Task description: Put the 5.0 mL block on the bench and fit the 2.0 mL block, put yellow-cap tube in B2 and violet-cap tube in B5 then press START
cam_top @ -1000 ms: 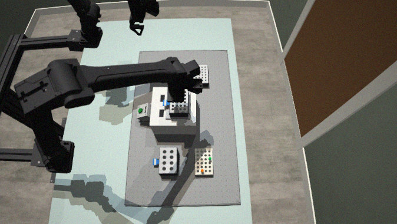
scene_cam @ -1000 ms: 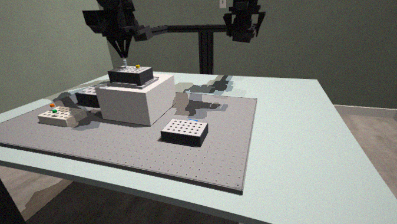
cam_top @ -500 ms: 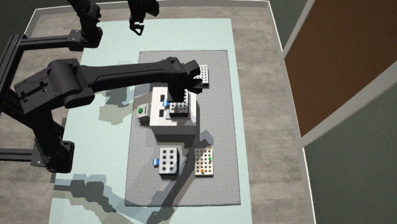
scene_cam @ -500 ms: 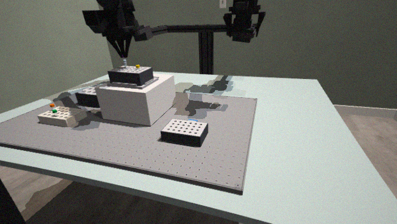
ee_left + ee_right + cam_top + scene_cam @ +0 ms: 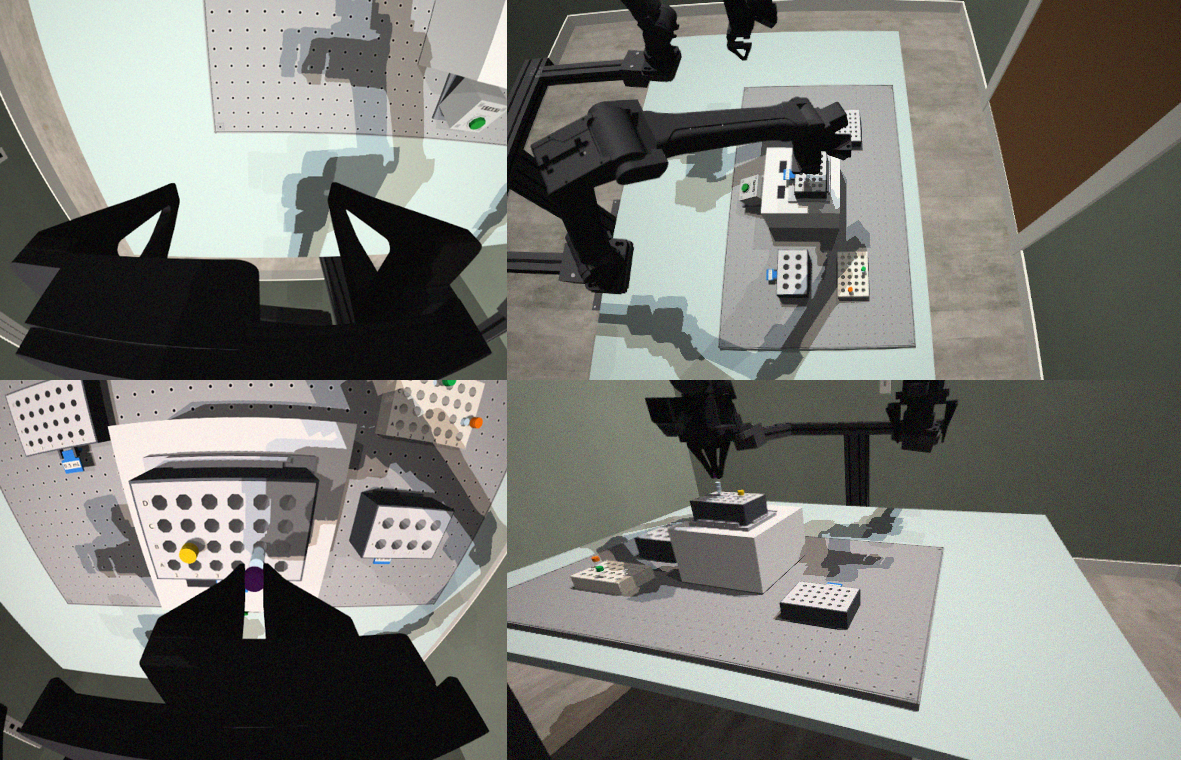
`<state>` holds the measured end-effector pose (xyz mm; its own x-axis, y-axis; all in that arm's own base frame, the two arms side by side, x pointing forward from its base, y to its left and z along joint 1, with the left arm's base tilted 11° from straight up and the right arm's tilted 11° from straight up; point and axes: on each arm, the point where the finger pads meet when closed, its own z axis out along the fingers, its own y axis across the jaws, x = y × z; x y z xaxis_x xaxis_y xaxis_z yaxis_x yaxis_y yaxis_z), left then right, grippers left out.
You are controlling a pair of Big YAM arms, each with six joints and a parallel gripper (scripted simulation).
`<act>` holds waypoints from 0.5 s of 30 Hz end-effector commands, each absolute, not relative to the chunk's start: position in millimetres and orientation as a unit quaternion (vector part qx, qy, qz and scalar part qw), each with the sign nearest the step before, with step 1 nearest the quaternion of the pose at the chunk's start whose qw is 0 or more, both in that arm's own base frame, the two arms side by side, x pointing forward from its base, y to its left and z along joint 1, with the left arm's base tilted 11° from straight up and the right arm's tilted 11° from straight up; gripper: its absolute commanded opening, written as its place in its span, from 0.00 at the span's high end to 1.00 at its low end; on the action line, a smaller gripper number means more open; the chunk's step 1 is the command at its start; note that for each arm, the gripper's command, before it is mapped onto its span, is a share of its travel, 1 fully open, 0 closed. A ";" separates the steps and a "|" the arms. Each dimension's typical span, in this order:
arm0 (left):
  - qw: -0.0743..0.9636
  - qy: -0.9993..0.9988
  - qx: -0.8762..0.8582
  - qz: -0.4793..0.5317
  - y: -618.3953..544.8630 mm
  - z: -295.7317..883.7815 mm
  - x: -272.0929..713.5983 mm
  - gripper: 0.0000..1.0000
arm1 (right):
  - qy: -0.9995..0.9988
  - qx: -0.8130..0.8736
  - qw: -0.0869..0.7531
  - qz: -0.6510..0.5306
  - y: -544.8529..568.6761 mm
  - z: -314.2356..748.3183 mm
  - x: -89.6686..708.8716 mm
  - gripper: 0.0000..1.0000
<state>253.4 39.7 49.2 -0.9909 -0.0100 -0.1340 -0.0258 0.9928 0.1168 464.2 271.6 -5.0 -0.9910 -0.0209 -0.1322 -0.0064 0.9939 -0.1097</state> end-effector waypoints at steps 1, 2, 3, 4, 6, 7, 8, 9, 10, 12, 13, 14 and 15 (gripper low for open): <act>0.078 0.995 -0.005 0.058 39.1 58.1 263.7 0.00 | 0.995 -0.007 0.089 -0.040 276.4 10.7 477.6 0.91; 0.078 0.995 -0.005 0.058 39.1 58.1 263.6 0.00 | 0.995 -0.008 0.088 -0.040 276.2 10.3 477.3 0.91; 0.078 0.995 -0.005 0.058 39.1 58.1 263.6 0.00 | 0.995 -0.008 0.088 -0.041 276.1 9.6 477.1 0.91; 0.078 0.995 -0.005 0.058 39.1 58.0 263.6 0.00 | 0.995 -0.008 0.087 -0.041 276.0 9.2 476.8 0.91; 0.078 0.995 -0.005 0.058 39.1 58.0 263.5 0.00 | 0.995 -0.008 0.086 -0.041 275.7 8.1 476.2 0.91; 0.078 0.995 -0.005 0.058 39.1 58.0 263.5 0.00 | 0.995 -0.008 0.086 -0.042 275.5 7.5 476.0 0.91; 0.078 0.995 -0.005 0.058 39.1 58.0 263.5 0.00 | 0.995 -0.008 0.085 -0.042 275.4 7.0 475.7 0.91; 0.078 0.995 -0.005 0.058 39.1 57.9 263.5 0.00 | 0.995 -0.009 0.085 -0.042 275.3 6.6 475.4 0.91; 0.078 0.995 -0.005 0.058 39.1 57.9 263.5 0.00 | 0.995 -0.009 0.085 -0.042 275.3 6.6 475.4 0.91; 0.078 0.995 -0.005 0.058 39.1 57.9 263.4 0.00 | 0.995 -0.009 0.084 -0.043 275.1 6.0 475.1 0.91; 0.078 0.995 -0.005 0.058 39.1 57.9 263.4 0.00 | 0.996 -0.009 0.084 -0.043 275.0 5.5 474.9 0.91; 0.078 0.995 -0.005 0.058 39.1 57.9 263.4 0.00 | 0.996 -0.009 0.084 -0.043 274.9 5.1 474.6 0.91; 0.078 0.995 -0.005 0.058 39.1 57.9 263.4 0.00 | 0.996 -0.009 0.083 -0.043 274.7 4.5 474.3 0.91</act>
<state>253.4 39.7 49.2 -0.9909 -0.0100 -0.1340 -0.0258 0.9928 0.1168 464.5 271.8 -5.0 -0.9908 -0.0218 -0.1333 -0.0072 0.9940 -0.1090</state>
